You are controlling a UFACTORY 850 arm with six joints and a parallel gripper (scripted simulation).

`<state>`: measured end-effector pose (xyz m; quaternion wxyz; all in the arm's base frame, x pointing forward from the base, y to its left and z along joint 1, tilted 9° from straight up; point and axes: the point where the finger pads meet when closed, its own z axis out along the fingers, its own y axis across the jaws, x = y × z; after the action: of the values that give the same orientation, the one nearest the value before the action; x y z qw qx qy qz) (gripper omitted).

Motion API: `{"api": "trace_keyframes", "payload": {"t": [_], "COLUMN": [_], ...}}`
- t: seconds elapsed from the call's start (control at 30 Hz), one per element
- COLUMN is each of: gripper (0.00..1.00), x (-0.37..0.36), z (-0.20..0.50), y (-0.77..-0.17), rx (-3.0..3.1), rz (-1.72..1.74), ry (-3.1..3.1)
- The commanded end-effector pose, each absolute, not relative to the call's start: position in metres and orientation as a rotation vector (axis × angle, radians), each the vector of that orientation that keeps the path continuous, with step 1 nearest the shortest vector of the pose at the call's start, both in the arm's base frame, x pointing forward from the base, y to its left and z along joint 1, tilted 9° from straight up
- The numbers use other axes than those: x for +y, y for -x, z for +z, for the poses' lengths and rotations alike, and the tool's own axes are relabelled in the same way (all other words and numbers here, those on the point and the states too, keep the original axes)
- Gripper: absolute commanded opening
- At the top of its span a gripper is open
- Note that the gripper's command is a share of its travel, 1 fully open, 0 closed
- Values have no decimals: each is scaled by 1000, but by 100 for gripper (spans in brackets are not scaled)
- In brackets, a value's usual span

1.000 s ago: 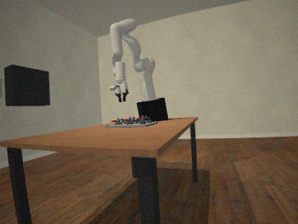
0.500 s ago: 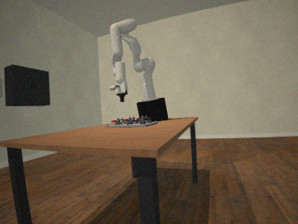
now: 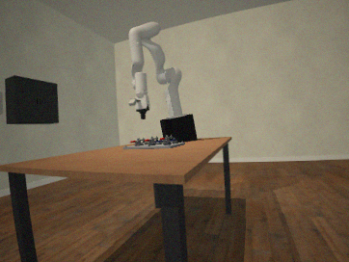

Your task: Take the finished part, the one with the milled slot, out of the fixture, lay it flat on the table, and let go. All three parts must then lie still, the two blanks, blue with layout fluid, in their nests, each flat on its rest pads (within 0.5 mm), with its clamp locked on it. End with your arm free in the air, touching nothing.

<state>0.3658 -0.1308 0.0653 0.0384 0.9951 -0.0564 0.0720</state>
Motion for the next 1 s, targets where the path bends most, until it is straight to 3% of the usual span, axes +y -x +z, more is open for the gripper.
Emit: {"api": "trace_keyframes", "payload": {"t": [0.0,0.53,0.57,0.97], "gripper": [0,0,100,100], "x": [-131,-131,-131,-131], "z": [66,66,66,66], "y": [-366,-366,-366,-366], "rx": [-173,-173,-173,-173], "rz": [223,223,223,223], "ry": [-3051,-3051,-3051,-3051]}}
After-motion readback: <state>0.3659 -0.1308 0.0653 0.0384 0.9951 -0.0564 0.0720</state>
